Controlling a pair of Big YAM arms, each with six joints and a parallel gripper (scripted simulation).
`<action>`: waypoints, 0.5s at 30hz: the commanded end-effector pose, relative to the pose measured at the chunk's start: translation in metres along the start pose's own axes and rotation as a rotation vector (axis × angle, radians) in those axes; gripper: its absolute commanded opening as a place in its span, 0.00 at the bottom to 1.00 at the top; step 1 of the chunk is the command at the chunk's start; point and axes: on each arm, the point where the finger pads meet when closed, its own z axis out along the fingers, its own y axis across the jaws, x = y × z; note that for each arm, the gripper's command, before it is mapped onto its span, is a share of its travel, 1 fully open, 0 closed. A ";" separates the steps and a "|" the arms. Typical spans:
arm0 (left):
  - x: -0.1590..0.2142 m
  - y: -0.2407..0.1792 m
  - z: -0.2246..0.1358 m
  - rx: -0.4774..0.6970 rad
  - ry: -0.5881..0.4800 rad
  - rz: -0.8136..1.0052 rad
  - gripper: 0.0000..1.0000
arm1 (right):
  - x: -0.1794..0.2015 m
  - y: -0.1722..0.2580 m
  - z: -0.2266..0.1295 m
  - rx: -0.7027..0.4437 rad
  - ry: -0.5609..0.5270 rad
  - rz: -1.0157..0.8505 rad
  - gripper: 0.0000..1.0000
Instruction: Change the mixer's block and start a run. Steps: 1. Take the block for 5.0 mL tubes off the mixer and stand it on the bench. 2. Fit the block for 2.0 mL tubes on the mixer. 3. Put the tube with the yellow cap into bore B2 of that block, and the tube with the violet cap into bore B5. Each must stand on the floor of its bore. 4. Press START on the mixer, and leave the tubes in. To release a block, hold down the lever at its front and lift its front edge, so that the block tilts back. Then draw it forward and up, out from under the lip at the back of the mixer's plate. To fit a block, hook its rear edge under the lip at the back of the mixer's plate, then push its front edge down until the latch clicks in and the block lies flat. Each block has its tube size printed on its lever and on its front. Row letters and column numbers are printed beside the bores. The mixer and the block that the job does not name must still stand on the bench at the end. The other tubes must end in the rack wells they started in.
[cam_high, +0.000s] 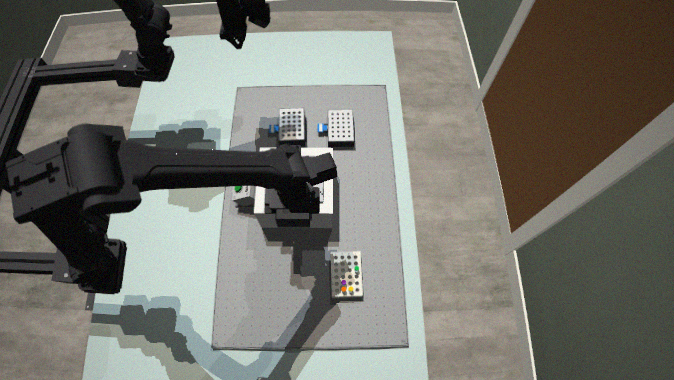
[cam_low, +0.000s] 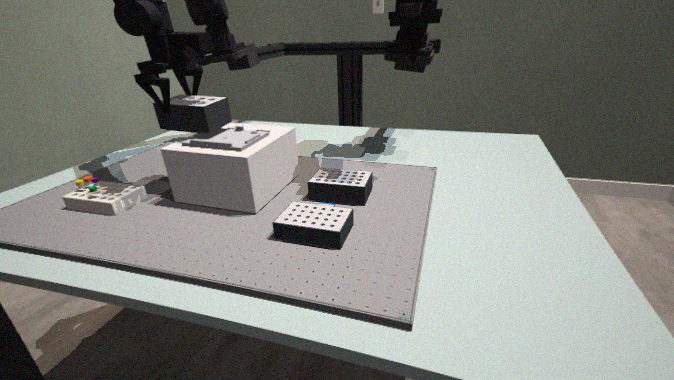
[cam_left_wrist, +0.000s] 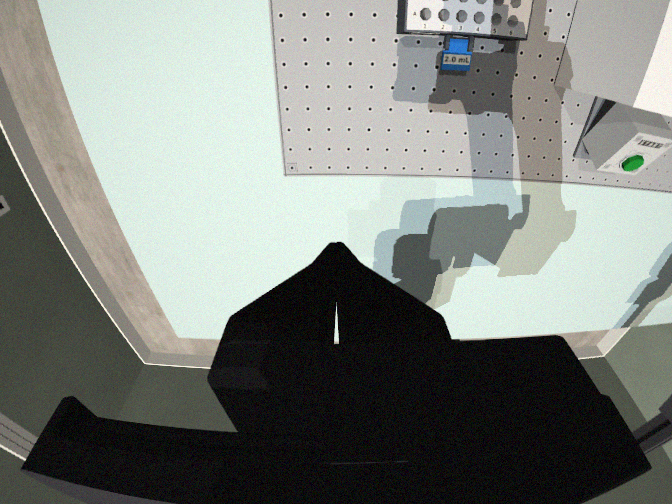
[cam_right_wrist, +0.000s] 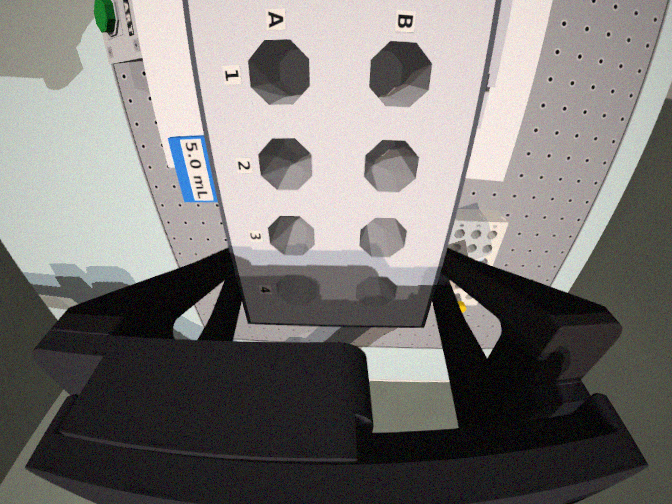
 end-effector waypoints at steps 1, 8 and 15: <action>-0.006 -0.005 -0.003 0.008 -0.011 0.031 0.00 | -0.021 -0.045 -0.071 0.169 -0.098 -0.014 0.00; -0.006 -0.005 -0.003 0.008 -0.011 0.031 0.00 | 0.006 -0.031 -0.049 0.131 -0.057 -0.021 0.00; -0.006 -0.005 -0.003 0.008 -0.011 0.031 0.00 | 0.031 -0.022 -0.045 0.118 -0.058 -0.015 0.00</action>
